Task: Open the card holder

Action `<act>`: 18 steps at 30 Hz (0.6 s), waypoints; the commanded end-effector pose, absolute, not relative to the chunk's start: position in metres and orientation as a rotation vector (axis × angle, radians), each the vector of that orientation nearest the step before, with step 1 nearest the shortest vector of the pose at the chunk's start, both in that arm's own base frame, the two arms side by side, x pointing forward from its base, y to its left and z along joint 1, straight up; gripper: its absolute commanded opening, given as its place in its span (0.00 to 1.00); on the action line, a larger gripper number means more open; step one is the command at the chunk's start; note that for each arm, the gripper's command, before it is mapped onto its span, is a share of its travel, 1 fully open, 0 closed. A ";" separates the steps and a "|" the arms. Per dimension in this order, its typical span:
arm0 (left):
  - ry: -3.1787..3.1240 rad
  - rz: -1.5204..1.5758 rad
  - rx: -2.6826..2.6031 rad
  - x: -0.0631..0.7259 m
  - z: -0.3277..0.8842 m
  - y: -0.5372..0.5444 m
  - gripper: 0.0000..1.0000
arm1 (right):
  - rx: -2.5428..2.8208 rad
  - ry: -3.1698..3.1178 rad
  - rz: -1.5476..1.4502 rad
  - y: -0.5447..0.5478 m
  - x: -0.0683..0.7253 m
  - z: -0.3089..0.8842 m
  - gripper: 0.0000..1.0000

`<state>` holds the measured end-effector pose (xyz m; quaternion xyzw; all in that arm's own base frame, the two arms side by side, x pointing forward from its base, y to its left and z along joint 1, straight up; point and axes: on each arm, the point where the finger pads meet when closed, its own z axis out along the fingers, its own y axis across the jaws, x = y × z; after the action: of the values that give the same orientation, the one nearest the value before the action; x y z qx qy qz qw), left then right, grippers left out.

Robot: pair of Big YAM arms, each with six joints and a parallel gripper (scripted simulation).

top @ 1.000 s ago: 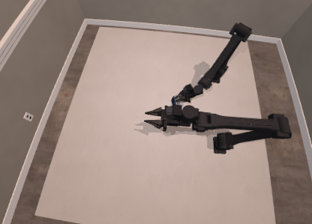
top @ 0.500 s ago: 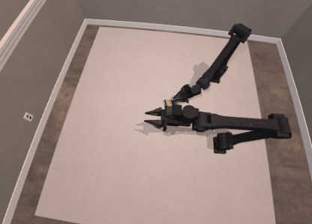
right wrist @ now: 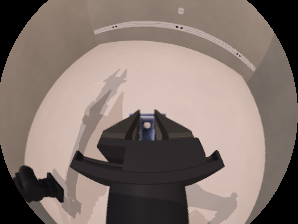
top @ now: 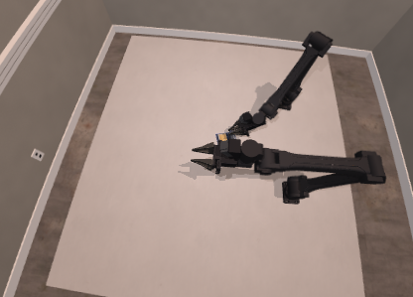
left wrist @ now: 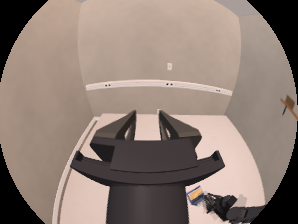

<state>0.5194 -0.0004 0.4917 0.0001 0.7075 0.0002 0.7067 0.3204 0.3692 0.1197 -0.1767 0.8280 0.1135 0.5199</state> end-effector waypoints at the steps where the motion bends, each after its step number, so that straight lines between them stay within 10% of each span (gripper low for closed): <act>1: 1.573 -0.012 0.000 0.518 0.492 -0.006 0.36 | -0.386 1.950 0.316 0.390 0.334 0.145 0.21; 18: 1.573 -0.012 0.000 0.518 0.492 -0.006 0.36 | -0.396 1.953 0.317 0.371 0.307 0.130 0.21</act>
<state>0.5194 -0.0004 0.4917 0.0001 0.7075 0.0002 0.7067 0.3078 0.3648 0.1166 -0.1775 0.8272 0.1141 0.5207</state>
